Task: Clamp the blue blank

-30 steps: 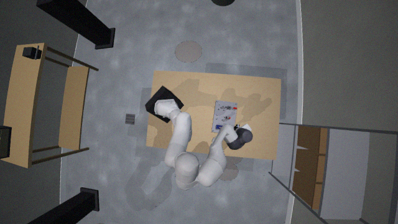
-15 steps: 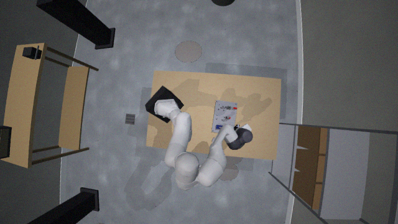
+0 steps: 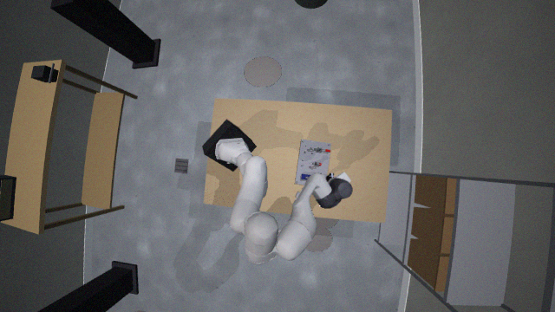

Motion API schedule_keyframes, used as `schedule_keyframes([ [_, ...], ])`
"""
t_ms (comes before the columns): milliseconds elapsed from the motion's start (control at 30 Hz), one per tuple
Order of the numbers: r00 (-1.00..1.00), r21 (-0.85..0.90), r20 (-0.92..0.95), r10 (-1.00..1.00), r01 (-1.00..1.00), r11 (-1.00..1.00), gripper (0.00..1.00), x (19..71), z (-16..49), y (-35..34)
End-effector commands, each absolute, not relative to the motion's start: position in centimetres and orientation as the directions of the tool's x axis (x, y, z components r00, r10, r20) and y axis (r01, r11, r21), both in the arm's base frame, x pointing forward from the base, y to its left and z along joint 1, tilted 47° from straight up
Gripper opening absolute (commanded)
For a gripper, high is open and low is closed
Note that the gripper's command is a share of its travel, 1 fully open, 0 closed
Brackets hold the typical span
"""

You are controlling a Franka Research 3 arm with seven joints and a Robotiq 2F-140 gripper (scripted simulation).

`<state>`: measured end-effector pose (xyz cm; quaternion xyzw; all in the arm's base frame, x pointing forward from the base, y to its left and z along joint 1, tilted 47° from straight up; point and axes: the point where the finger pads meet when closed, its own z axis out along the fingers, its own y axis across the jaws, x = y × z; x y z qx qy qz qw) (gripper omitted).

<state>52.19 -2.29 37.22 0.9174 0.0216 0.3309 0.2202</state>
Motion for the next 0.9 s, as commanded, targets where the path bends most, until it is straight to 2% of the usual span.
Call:
schedule_keyframes([
  [0, 0.778, 0.416, 0.601, 0.183, -0.108, -0.903, 0.00, 52.33, 37.30, -2.35],
  [867, 0.778, 0.416, 0.601, 0.183, -0.108, -0.903, 0.00, 52.56, 37.04, -2.50],
])
